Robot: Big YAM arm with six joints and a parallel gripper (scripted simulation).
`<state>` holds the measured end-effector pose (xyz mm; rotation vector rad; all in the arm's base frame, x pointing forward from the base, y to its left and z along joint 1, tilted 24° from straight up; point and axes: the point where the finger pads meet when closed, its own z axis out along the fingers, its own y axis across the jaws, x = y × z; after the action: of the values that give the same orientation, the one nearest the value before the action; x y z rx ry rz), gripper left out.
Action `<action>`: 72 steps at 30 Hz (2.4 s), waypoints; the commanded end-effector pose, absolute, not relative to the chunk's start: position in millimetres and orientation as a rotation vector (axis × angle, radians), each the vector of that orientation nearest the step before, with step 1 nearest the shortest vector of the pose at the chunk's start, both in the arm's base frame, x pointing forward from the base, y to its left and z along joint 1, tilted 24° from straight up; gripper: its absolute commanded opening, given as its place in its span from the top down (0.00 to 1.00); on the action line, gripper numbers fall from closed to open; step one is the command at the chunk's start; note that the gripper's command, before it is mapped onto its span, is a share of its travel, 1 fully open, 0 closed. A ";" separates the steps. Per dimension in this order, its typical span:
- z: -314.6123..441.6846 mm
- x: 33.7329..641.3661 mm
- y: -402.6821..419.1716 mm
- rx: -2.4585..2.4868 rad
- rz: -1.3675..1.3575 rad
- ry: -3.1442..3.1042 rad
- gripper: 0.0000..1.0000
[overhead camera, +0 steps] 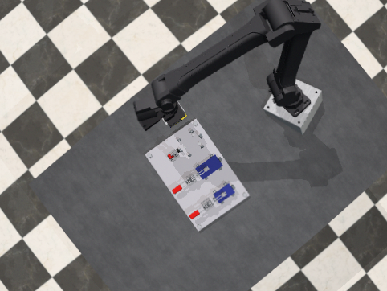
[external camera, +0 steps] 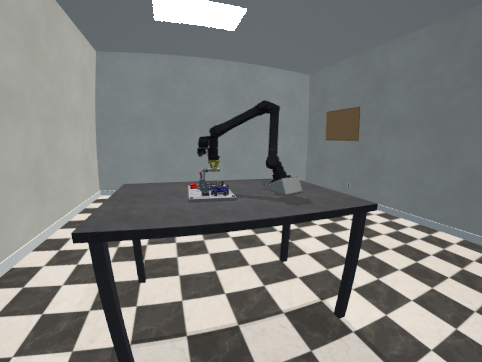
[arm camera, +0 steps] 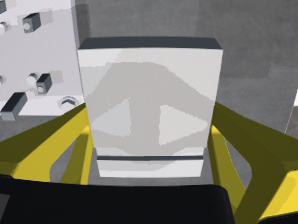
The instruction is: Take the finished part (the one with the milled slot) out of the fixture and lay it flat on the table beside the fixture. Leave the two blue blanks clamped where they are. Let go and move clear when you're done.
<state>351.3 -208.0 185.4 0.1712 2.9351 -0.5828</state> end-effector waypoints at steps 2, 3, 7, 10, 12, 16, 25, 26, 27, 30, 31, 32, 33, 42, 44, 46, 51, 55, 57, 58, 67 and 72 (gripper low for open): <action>204.7 367.2 -220.1 0.178 -0.596 2.900 1.00; 204.5 367.2 -220.1 0.178 -0.596 2.900 1.00; 204.3 367.1 -220.0 0.178 -0.596 2.900 1.00; 203.8 367.0 -220.0 0.178 -0.596 2.900 1.00; 203.5 366.9 -219.9 0.178 -0.596 2.900 1.00; 202.9 366.8 -219.9 0.178 -0.596 2.900 1.00; 199.8 365.2 -219.2 0.177 -0.594 2.905 1.00; 198.2 364.2 -218.7 0.176 -0.593 2.909 1.00; 196.7 363.3 -218.3 0.176 -0.592 2.912 1.00; 192.1 360.3 -217.0 0.174 -0.589 2.922 1.00; 190.5 359.4 -216.5 0.173 -0.588 2.925 1.00; 189.0 358.4 -216.1 0.173 -0.587 2.928 1.00; 187.5 357.4 -215.7 0.172 -0.586 2.931 1.00; 177.5 350.4 -212.6 0.168 -0.578 2.953 1.00; 177.9 350.3 -212.5 0.169 -0.579 2.951 1.00; 178.4 350.1 -212.5 0.169 -0.580 2.949 1.00; 179.6 349.8 -212.3 0.170 -0.582 2.945 1.00; 183.1 352.3 -213.4 0.171 -0.584 2.936 1.00; 183.1 352.3 -213.4 0.171 -0.584 2.936 1.00; 183.1 352.3 -213.4 0.171 -0.584 2.936 1.00; 179.6 351.7 -213.9 0.171 -0.583 2.940 1.00; 174.6 350.9 -214.7 0.170 -0.581 2.947 1.00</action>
<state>350.2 -208.6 181.9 0.1721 2.9386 -0.5816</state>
